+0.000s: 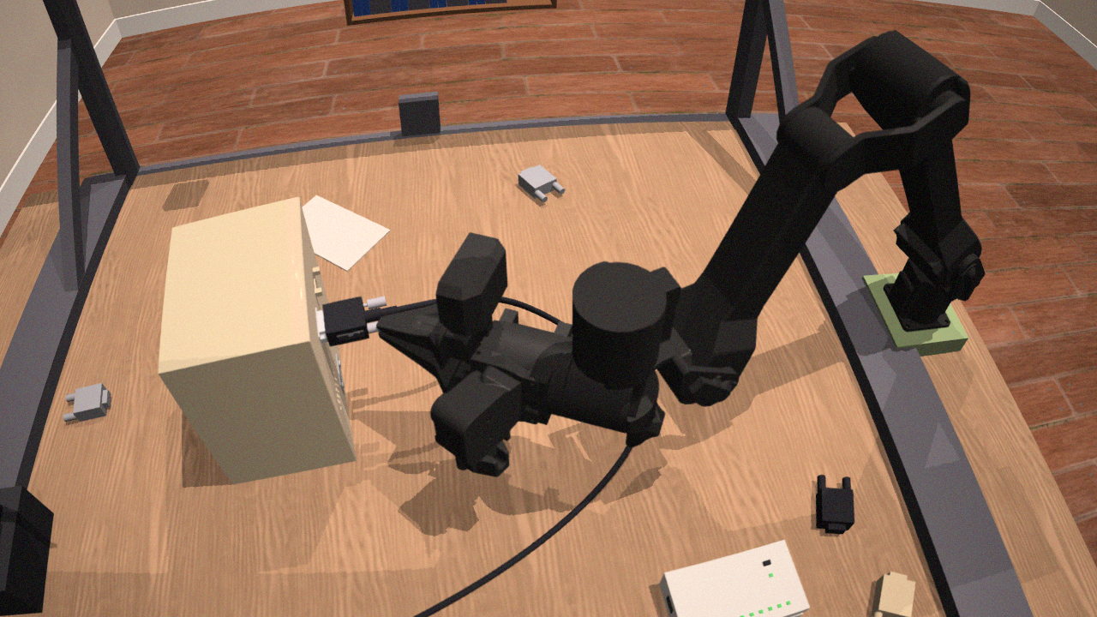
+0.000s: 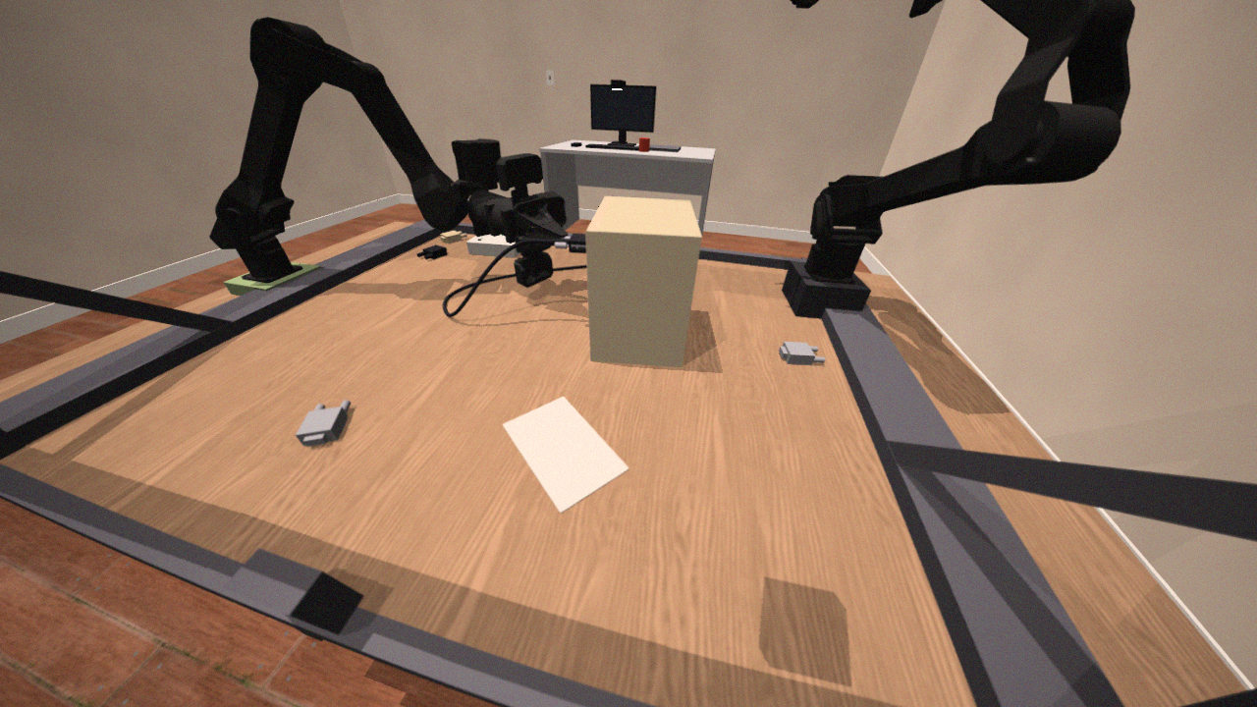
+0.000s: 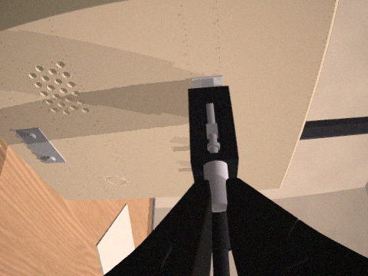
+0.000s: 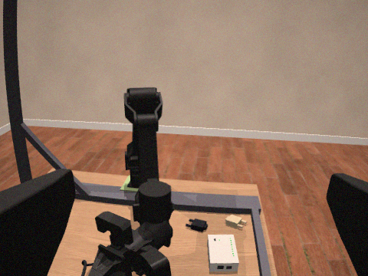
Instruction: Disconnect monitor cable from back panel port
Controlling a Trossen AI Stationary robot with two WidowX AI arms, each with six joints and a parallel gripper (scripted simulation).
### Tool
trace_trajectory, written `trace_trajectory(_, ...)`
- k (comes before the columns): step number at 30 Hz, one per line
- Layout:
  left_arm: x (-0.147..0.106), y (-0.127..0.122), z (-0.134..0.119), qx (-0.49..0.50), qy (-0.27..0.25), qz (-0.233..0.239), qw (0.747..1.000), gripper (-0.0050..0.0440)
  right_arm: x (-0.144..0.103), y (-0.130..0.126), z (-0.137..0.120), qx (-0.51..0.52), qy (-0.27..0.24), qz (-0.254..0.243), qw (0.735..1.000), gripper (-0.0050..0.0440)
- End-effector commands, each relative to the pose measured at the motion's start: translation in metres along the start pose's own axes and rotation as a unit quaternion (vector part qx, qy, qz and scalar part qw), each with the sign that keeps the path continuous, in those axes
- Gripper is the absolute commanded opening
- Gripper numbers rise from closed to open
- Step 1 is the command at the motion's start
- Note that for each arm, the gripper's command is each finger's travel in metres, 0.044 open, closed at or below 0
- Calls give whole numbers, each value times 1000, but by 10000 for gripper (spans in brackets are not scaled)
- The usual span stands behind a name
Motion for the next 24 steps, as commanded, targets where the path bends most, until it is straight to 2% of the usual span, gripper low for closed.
trace_trajectory(1, 1, -8, 2, -4, -3, -19, 1000, 0, 0, 1, 3, -3, -1, 1, 1000, 440)
trace_trajectory(3, 1, -8, 2, -6, -3, -21, 1000, 0, 0, 1, 3, -3, -1, 1, 1000, 440)
trace_trajectory(16, 1, -8, 2, -6, -3, -21, 1000, 312, 0, 1, 3, -3, -1, 1, 1000, 440)
trace_trajectory(18, 1, -8, 2, -6, -3, -21, 1000, 312, 0, 1, 3, -3, -1, 1, 1000, 440)
trace_trajectory(23, 1, -8, 2, -6, -3, -21, 1000, 432, 0, 1, 3, -3, -1, 1, 1000, 440)
trace_trajectory(24, 1, -8, 2, -6, -3, -21, 1000, 440, 0, 1, 3, -3, -1, 1, 1000, 440)
Point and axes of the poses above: on each arm, the point midway between the two fingers, 35 mm back from their tips, its own x axis out along the fingers, its own y axis across the jaws, z = x × y, the point moved 4 cm from there along -x, back along the fingers, and after that the axes turned 2 degrees about x, right-handed, at the moved point
